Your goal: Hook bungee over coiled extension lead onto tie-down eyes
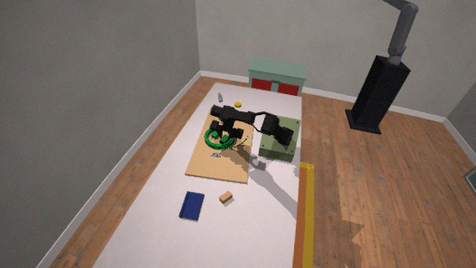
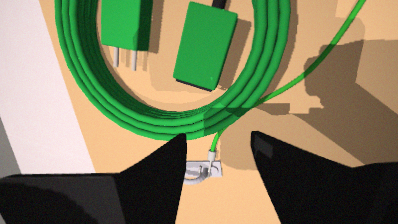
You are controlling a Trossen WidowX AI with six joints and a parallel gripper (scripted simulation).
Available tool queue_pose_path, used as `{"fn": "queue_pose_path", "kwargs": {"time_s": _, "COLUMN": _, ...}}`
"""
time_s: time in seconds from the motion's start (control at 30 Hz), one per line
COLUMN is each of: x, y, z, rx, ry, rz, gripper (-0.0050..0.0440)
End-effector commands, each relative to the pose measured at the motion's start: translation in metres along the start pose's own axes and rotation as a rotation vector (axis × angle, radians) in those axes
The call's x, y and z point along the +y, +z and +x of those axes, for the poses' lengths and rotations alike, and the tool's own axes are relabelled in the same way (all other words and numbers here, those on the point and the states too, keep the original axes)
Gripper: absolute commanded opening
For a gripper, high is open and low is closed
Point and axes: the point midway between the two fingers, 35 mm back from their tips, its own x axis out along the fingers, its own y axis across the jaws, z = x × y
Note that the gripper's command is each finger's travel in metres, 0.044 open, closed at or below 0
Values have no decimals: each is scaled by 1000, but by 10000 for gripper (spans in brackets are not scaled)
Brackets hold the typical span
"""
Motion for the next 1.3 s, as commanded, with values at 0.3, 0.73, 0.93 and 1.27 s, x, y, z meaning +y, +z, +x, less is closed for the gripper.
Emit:
{"fn": "queue_pose_path", "kwargs": {"time_s": 0.3, "x": -35, "y": 58, "z": -5, "rx": -55, "ry": -85, "rz": 132, "gripper": 150}}
{"fn": "queue_pose_path", "kwargs": {"time_s": 0.73, "x": -81, "y": 99, "z": -11, "rx": -60, "ry": -191, "rz": 263, "gripper": 150}}
{"fn": "queue_pose_path", "kwargs": {"time_s": 0.93, "x": -101, "y": 110, "z": -14, "rx": -48, "ry": -235, "rz": 313, "gripper": 150}}
{"fn": "queue_pose_path", "kwargs": {"time_s": 1.27, "x": -102, "y": 110, "z": -2, "rx": -48, "ry": -235, "rz": 317, "gripper": 150}}
